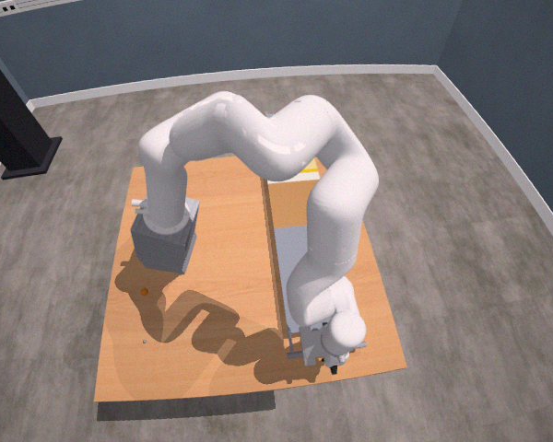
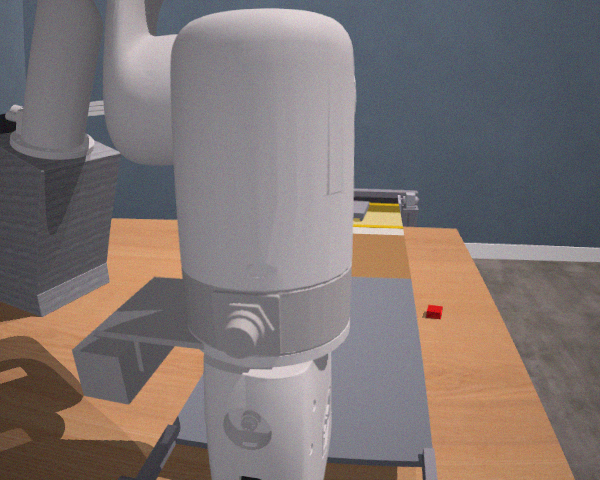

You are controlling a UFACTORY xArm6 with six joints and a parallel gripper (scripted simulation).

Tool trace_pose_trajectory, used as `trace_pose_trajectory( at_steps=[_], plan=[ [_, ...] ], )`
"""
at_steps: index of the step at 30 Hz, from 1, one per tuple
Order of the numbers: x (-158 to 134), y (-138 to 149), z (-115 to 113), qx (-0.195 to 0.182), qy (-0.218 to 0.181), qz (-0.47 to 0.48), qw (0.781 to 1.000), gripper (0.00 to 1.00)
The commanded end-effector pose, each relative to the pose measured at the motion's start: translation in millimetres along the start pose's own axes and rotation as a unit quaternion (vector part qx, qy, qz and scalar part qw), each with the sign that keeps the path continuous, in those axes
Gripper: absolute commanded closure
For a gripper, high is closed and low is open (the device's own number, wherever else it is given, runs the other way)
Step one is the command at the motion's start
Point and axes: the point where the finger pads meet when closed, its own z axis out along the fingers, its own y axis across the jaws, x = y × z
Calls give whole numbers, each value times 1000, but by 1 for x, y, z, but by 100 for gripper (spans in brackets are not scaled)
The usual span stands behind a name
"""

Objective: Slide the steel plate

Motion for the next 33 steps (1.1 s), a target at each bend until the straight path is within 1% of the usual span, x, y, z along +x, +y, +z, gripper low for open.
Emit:
trace_pose_trajectory(
  at_steps=[1,24,29,33],
  plan=[
    [-2,-2,-2,2,-2,0,1000,59],
    [-2,-2,-2,2,-2,0,1000,59],
    [-2,-2,-4,2,-2,0,1000,59],
    [-2,-2,-11,2,-2,0,1000,59]
  ],
)
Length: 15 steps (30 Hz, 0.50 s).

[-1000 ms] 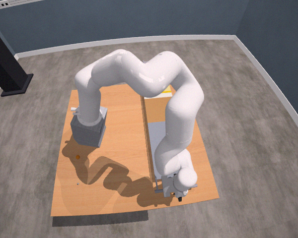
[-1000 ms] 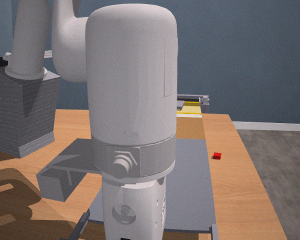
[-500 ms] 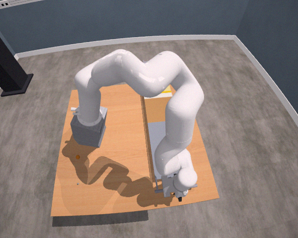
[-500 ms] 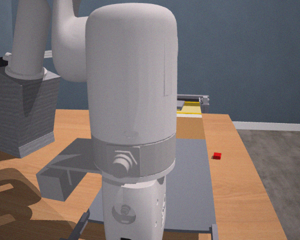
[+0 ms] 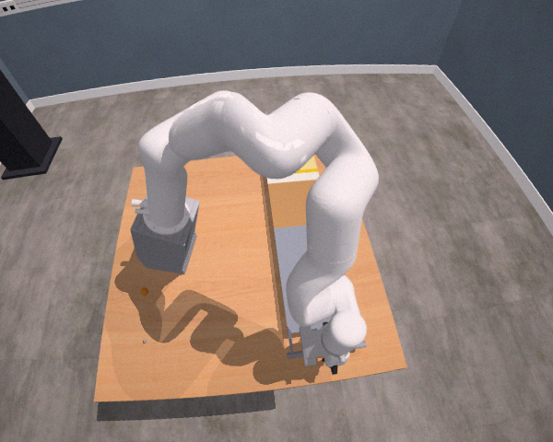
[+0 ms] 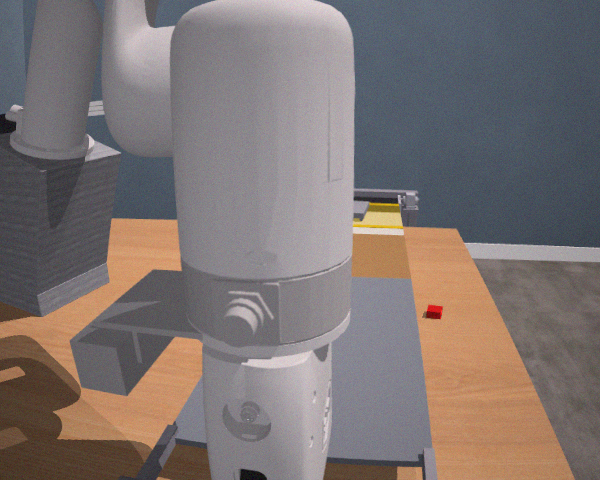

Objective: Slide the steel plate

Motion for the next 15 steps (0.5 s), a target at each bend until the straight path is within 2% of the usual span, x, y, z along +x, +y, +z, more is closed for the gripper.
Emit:
trace_pose_trajectory(
  at_steps=[1,15],
  plan=[
    [-1,-1,-9,2,-1,0,1000,59],
    [-1,-1,-58,2,-1,0,1000,59]
  ],
)
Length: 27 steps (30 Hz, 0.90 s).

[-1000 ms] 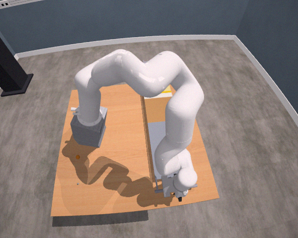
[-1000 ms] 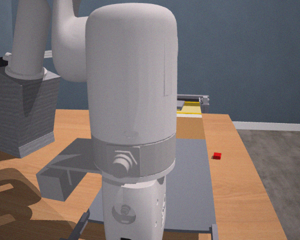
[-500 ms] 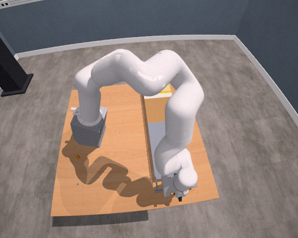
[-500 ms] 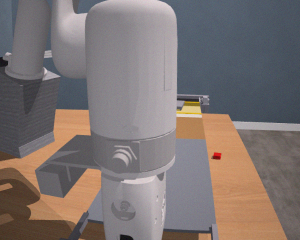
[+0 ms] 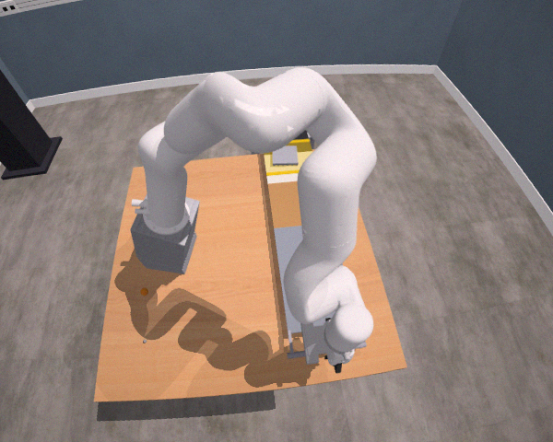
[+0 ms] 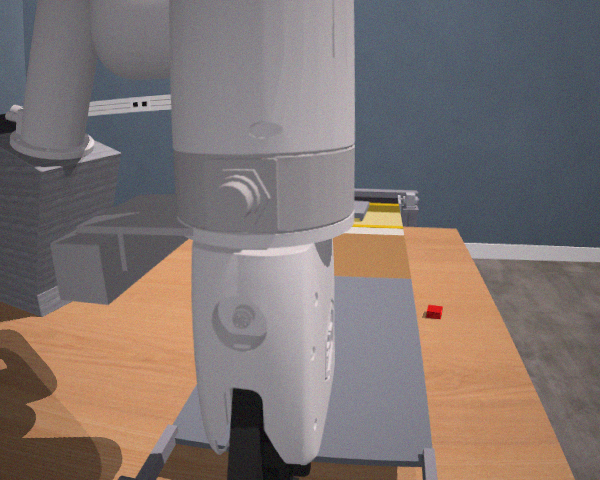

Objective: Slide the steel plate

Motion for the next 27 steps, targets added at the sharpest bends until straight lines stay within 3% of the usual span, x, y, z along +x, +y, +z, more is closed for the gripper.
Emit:
trace_pose_trajectory(
  at_steps=[1,12,24,25,27],
  plan=[
    [-1,0,-18,1,0,0,1000,59],
    [-1,0,-62,1,0,0,1000,59],
    [-1,0,-72,1,0,0,1000,59],
    [-1,0,-72,1,0,0,1000,0],
    [-1,0,-72,1,0,0,1000,0]
  ],
)
